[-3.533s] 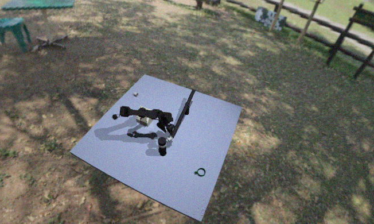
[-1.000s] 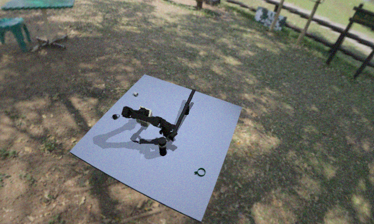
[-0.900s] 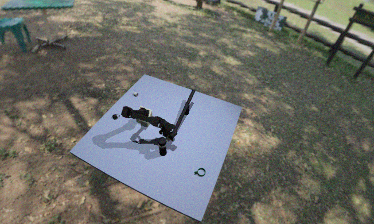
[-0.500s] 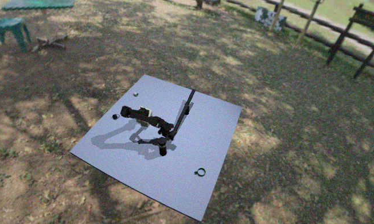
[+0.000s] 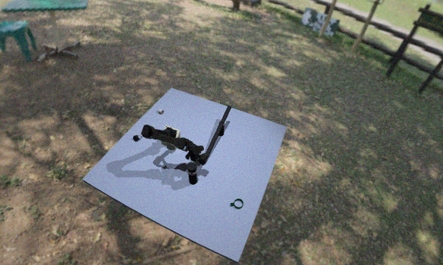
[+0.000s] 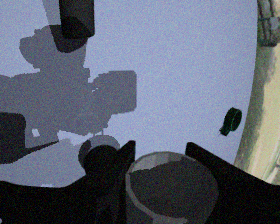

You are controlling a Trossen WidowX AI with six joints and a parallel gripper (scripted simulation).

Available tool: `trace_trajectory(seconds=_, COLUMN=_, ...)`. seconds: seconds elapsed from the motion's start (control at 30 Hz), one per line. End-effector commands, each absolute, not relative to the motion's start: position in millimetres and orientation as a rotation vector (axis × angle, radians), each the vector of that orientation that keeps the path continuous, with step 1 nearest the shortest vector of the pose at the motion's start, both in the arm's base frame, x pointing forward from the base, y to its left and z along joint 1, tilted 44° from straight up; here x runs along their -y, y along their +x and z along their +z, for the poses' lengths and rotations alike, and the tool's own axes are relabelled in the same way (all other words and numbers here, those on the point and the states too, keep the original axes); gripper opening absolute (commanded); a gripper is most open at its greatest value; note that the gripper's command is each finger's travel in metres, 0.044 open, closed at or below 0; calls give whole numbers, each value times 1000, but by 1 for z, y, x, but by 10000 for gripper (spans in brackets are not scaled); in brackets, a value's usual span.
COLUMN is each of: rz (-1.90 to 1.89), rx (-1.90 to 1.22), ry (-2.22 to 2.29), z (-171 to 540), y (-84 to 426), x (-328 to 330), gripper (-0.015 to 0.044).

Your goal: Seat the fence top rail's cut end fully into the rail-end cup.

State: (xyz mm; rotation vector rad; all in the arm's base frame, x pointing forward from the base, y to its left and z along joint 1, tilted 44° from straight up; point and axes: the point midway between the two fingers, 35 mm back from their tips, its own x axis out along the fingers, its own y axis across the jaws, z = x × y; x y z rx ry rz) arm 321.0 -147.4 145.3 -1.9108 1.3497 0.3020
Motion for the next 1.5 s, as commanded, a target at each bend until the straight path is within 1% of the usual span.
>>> trace_trajectory(seconds=0.0, rz=332, rx=-1349, ry=-1925, z=144, y=318, x=148, gripper=0)
trace_trajectory(seconds=0.67, rz=467, rx=-1315, ry=-1985, z=144, y=307, x=146, gripper=0)
trace_trajectory(seconds=1.47, rz=436, rx=-1323, ry=-1971, z=144, y=310, x=146, gripper=0)
